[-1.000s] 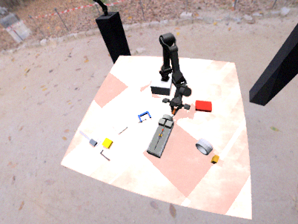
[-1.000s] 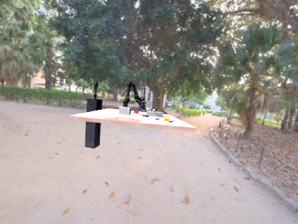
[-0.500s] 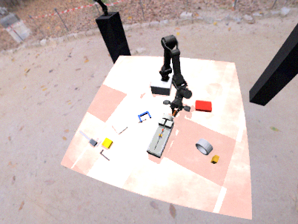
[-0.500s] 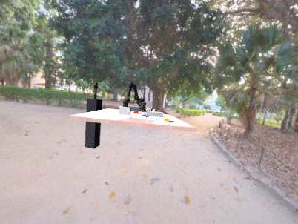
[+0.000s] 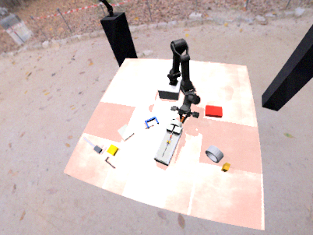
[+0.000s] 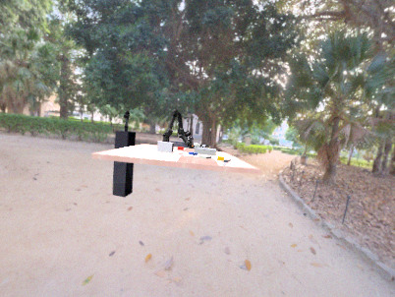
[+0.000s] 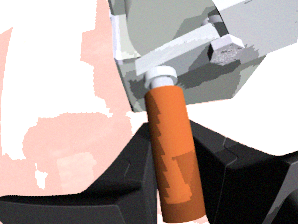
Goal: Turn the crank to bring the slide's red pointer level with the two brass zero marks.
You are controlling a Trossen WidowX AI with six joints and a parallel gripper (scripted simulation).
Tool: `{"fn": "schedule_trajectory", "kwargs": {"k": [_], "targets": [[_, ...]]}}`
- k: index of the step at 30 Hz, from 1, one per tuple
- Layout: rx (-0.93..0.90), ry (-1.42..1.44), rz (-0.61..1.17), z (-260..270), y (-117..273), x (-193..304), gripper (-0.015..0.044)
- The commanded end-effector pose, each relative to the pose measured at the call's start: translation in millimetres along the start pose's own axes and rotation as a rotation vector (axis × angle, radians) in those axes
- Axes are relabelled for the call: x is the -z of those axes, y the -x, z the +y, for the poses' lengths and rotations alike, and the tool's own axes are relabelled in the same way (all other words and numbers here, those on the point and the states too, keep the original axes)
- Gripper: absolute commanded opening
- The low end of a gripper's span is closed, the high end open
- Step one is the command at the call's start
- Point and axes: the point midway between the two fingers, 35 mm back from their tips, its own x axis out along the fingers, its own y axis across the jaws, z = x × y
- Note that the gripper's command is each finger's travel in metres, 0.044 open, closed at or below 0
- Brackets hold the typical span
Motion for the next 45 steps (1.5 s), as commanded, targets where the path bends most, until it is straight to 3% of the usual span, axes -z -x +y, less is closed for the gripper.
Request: {"fn": "schedule_trajectory", "kwargs": {"k": [1, 45], "targets": [[0.002, 0.002, 0.010, -4, -4, 4, 0.0000], [0.003, 0.004, 0.010, -30, -11, 12, 0.0000]]}}
